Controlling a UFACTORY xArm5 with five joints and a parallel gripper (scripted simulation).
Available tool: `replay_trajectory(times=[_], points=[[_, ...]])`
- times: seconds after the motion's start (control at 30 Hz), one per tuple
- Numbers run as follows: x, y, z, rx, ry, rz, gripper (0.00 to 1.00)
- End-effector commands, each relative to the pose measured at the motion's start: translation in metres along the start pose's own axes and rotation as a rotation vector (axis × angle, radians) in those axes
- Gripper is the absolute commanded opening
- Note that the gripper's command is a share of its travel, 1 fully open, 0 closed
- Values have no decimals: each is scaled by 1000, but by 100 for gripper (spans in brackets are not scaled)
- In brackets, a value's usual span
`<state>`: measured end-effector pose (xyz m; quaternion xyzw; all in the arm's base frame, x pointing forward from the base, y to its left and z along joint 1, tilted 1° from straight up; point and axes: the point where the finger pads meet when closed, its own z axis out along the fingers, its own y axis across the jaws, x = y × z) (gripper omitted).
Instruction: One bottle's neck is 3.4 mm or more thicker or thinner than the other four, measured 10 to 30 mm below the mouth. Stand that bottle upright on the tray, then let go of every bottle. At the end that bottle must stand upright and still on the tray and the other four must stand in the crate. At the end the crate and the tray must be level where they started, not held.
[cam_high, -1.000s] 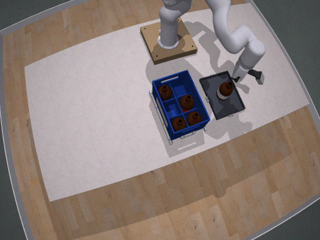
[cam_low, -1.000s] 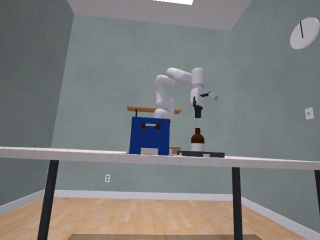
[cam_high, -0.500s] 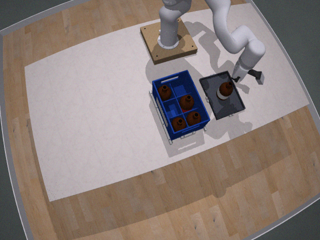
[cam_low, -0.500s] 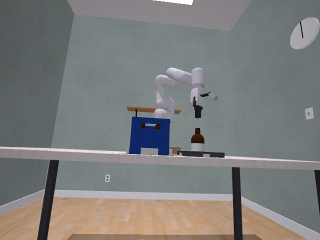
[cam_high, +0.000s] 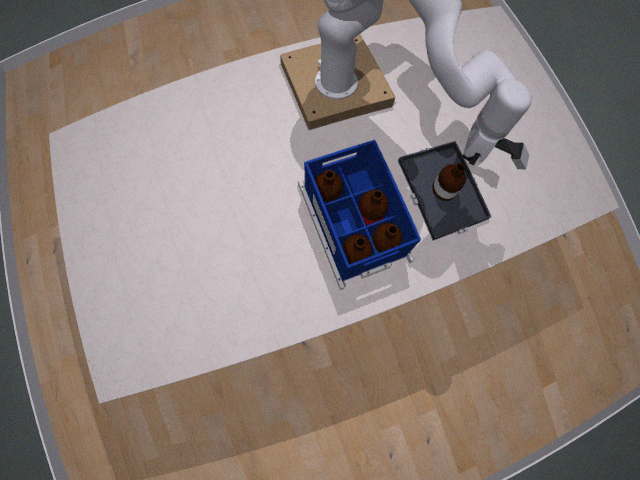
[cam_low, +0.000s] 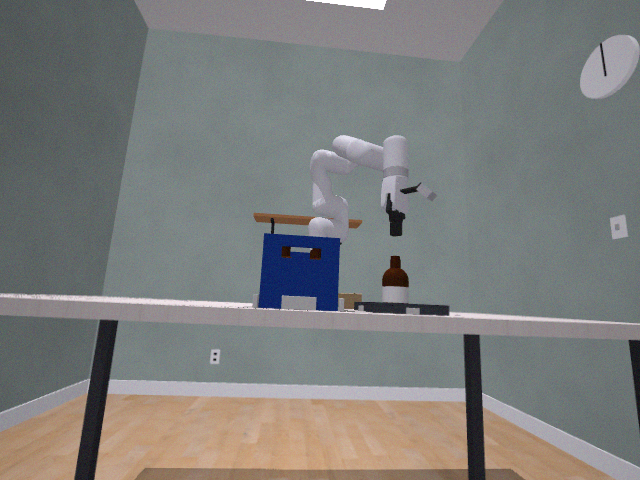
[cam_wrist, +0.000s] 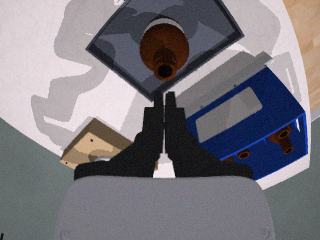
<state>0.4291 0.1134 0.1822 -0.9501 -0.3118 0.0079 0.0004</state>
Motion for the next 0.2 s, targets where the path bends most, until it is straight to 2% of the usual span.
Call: replay_trajectory(times=[0.0,0.17], points=[[1,0,-2,-1,4,0,0],[1,0,-2,-1,4,0,0]])
